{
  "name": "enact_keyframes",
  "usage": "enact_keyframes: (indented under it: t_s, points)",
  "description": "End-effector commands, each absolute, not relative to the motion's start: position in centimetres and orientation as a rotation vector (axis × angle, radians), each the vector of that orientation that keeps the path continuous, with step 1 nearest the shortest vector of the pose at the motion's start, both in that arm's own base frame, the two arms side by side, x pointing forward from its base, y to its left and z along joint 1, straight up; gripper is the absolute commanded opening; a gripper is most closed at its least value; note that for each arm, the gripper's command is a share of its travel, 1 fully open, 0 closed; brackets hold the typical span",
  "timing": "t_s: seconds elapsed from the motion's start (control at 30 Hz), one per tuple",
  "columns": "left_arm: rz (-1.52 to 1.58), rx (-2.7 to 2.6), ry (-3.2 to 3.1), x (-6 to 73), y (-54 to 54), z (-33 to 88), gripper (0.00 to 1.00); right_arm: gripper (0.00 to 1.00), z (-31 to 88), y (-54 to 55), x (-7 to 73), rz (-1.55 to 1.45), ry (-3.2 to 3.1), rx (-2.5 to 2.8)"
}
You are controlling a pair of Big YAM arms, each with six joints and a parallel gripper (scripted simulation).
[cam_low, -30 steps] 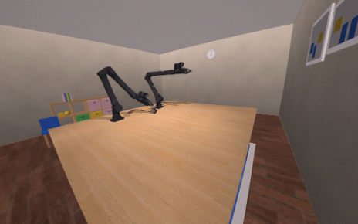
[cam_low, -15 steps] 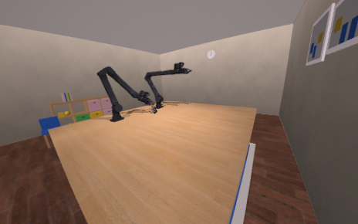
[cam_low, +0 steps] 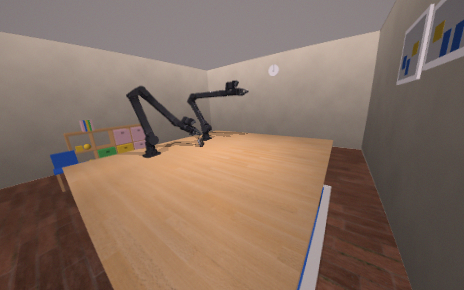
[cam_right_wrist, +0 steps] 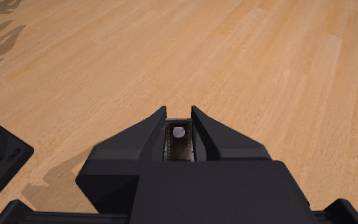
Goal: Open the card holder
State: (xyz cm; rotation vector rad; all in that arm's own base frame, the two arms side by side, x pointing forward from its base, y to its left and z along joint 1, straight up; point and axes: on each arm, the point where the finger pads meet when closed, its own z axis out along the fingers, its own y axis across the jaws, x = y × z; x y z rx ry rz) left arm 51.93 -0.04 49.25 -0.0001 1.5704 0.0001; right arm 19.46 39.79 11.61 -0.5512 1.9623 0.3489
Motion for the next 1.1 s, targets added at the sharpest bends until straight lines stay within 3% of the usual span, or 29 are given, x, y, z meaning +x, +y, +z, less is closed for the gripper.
enact_keyframes:
  t_s: [0.0,1.07]
  points:
    - [0.002,0.013,1.575,51.8,-0.5,48.9,0.36,0.21,13.6,42.2,20.8,0.384,1.929,-0.52]
    - [0.002,0.013,1.575,51.8,-0.5,48.9,0.36,0.21,11.7,41.3,20.6,0.376,1.959,-0.535]
